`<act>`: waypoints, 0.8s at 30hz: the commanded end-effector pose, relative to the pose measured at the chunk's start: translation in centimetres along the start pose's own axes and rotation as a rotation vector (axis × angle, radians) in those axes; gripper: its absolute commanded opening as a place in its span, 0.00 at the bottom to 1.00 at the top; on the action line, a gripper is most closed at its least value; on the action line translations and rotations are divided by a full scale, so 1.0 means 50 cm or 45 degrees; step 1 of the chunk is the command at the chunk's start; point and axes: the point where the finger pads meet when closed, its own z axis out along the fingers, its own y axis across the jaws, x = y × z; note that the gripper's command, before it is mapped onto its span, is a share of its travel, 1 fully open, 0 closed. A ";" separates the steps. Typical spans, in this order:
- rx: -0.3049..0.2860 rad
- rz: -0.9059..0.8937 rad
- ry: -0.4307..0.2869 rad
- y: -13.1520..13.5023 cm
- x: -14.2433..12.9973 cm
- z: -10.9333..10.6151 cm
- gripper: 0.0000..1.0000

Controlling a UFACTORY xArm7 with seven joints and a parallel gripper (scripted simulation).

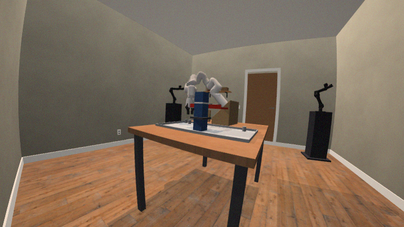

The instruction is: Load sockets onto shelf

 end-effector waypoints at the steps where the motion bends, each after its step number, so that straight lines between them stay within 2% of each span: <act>1: -0.004 -0.001 0.000 0.003 0.000 -0.001 0.61; 7: -0.004 -0.001 0.000 0.003 0.000 0.003 0.61; 15: -0.004 -0.001 0.000 0.004 0.000 0.046 0.61; 24: -0.004 -0.001 0.000 0.004 0.000 0.059 0.61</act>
